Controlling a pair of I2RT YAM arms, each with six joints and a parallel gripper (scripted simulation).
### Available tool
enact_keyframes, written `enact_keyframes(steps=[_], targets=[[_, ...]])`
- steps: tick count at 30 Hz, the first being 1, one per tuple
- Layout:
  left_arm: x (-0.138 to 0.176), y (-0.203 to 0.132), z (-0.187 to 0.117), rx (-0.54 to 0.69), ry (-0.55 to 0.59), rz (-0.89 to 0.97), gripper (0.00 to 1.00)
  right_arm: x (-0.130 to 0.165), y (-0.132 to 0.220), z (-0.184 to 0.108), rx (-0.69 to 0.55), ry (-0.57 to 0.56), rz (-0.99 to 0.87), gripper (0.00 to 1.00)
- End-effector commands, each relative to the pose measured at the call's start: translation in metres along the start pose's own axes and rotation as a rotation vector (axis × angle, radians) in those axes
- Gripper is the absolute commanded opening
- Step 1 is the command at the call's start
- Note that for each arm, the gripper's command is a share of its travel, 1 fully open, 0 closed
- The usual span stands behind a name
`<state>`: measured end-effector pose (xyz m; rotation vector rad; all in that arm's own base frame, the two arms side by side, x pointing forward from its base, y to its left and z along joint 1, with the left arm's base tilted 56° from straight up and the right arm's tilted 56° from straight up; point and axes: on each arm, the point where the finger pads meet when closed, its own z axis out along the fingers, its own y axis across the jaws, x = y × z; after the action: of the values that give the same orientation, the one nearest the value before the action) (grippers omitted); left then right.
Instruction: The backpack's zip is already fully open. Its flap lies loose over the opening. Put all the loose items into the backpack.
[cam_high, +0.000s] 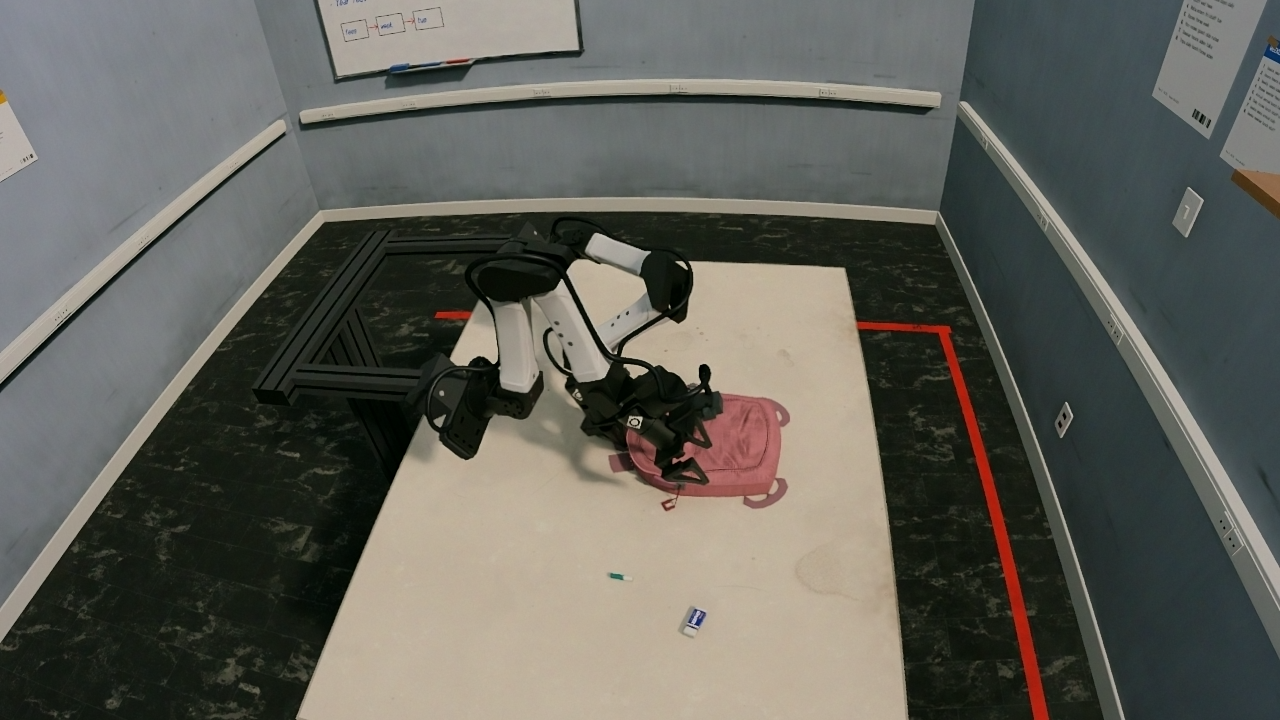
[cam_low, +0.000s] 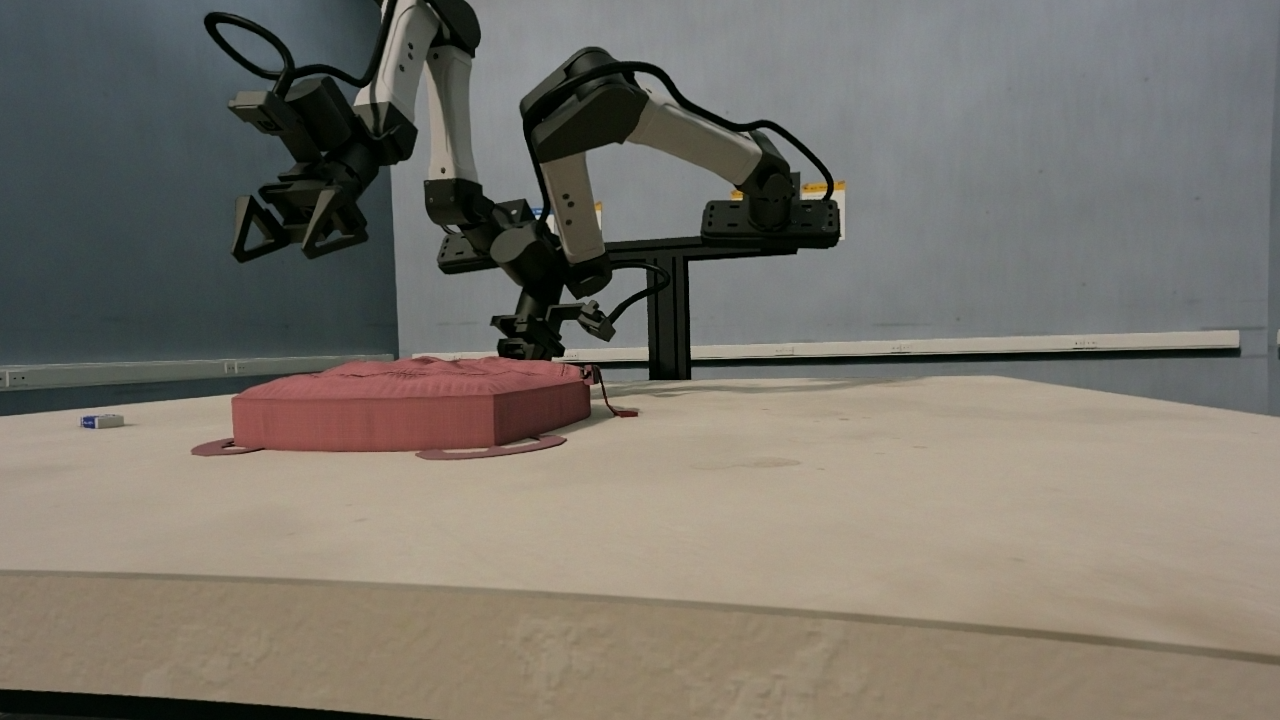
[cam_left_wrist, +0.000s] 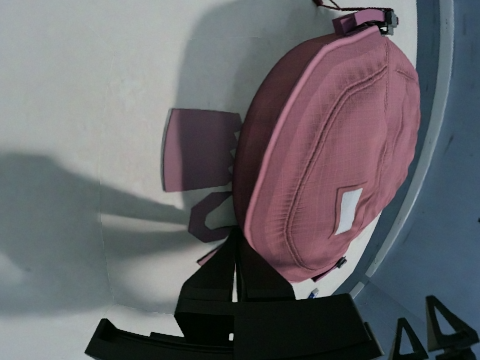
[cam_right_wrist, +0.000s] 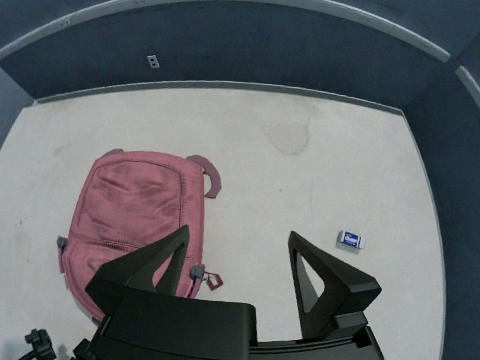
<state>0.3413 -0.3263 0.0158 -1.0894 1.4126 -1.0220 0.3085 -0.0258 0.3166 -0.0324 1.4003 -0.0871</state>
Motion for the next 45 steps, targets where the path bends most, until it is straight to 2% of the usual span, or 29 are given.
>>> enact_keyframes(steps=[1,10,11,19,24,25,28,45], targets=[[-0.001,-0.028,0.006,0.038,-0.013,-0.058,0.0,-0.008,-0.002,-0.002,0.003,-0.025,0.003,0.9],[-0.002,-0.03,0.006,0.04,-0.014,-0.062,0.0,-0.008,-0.002,-0.002,0.003,-0.025,0.003,0.9],[0.006,-0.011,-0.009,0.03,0.011,-0.038,0.0,-0.008,-0.002,-0.002,0.003,-0.025,0.003,0.9],[-0.002,-0.011,-0.001,0.028,-0.013,-0.046,0.0,-0.008,-0.002,-0.002,0.003,-0.025,0.003,0.9],[0.005,-0.022,-0.012,0.041,0.01,-0.063,0.0,-0.008,-0.002,-0.002,0.003,-0.025,0.003,0.9],[-0.005,-0.023,-0.003,0.038,-0.019,-0.07,0.0,-0.008,-0.002,-0.002,0.003,-0.025,0.003,0.9],[0.005,-0.024,-0.016,0.04,0.012,-0.064,0.0,-0.008,-0.002,-0.002,0.003,-0.025,0.003,0.9],[0.0,-0.03,-0.023,0.038,-0.001,-0.065,0.0,-0.008,-0.002,-0.002,0.002,-0.025,0.003,0.9]])
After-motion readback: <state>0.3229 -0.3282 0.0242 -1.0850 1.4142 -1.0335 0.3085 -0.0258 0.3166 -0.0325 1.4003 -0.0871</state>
